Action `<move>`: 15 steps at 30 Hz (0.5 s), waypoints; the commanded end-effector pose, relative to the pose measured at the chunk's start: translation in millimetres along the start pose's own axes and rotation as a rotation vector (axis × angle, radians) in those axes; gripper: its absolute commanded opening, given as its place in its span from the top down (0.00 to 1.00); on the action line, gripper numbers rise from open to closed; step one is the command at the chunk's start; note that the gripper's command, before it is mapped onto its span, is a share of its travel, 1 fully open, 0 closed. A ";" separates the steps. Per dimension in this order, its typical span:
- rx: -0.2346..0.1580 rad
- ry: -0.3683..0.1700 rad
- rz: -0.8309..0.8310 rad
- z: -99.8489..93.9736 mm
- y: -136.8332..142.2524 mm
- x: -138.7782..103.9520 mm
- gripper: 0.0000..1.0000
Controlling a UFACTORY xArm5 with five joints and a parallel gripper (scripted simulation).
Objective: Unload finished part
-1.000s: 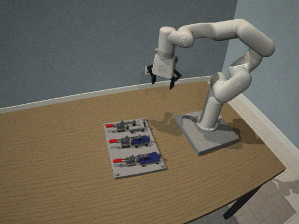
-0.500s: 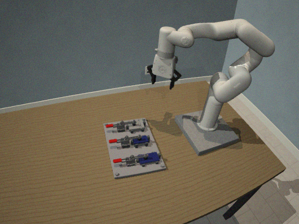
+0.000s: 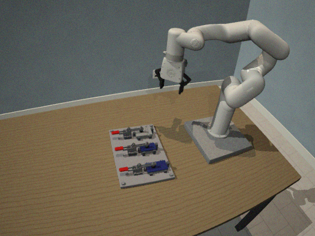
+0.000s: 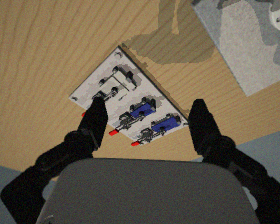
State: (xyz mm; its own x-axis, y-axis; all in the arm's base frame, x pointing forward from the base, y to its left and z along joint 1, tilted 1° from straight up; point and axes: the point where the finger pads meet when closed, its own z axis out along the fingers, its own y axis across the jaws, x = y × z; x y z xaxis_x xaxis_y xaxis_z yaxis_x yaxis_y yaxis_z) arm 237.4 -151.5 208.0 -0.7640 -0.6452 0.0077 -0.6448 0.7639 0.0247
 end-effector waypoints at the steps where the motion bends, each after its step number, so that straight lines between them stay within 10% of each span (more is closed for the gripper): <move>1: 0.003 -0.001 0.000 -1.2 -0.8 -0.3 0.00; 15: 0.003 -0.001 -0.091 -1.1 -4.4 -4.0 0.00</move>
State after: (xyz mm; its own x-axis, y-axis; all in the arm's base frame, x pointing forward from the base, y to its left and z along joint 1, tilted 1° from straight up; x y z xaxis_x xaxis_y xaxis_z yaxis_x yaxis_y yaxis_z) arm 239.1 -151.6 208.0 -0.7428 -0.6695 0.0069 -0.6692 0.7427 0.0248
